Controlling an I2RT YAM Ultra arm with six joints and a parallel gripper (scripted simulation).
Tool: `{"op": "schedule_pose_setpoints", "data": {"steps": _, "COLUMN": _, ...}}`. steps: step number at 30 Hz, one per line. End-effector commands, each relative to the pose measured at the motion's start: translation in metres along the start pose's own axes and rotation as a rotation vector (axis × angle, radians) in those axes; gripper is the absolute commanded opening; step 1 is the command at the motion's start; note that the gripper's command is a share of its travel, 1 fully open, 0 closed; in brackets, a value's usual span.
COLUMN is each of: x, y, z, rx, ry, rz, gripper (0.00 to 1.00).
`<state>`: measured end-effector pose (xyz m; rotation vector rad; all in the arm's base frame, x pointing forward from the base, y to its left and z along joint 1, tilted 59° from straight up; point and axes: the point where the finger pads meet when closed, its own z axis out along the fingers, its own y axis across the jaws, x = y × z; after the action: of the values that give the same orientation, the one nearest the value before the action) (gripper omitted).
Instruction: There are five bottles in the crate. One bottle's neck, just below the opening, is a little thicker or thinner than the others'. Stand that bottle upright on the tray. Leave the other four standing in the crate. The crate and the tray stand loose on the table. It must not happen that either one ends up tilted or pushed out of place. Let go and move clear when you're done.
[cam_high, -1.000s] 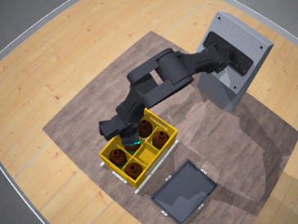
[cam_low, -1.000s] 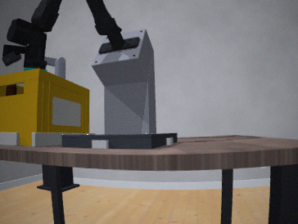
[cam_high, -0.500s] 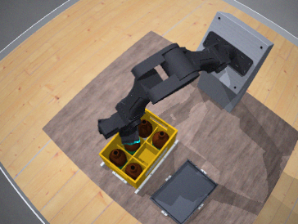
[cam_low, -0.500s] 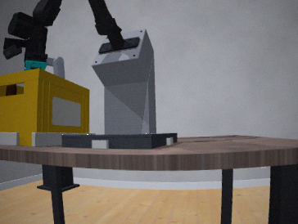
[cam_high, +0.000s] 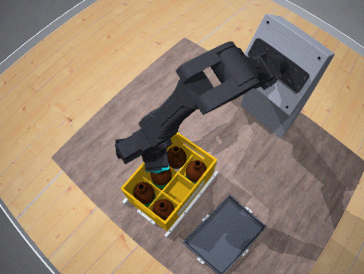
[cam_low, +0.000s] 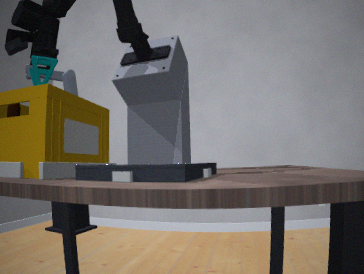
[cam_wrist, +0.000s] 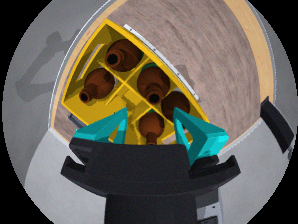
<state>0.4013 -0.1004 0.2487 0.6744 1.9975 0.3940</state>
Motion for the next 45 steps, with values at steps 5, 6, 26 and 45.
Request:
{"op": "schedule_pose_setpoints", "data": {"steps": 5, "x": 0.004, "y": -0.006, "z": -0.020, "rx": 0.013, "ry": 0.011, "rz": 0.003, "gripper": 0.61}}
{"op": "schedule_pose_setpoints", "data": {"steps": 6, "x": 0.003, "y": -0.006, "z": -0.021, "rx": 0.013, "ry": 0.011, "rz": 0.003, "gripper": 0.61}}
{"op": "schedule_pose_setpoints", "data": {"steps": 26, "x": 0.003, "y": -0.006, "z": -0.024, "rx": 0.016, "ry": 0.008, "rz": 0.002, "gripper": 0.61}}
{"op": "schedule_pose_setpoints", "data": {"steps": 45, "x": 0.003, "y": -0.006, "z": -0.024, "rx": 0.017, "ry": 0.007, "rz": 0.004, "gripper": 0.00}}
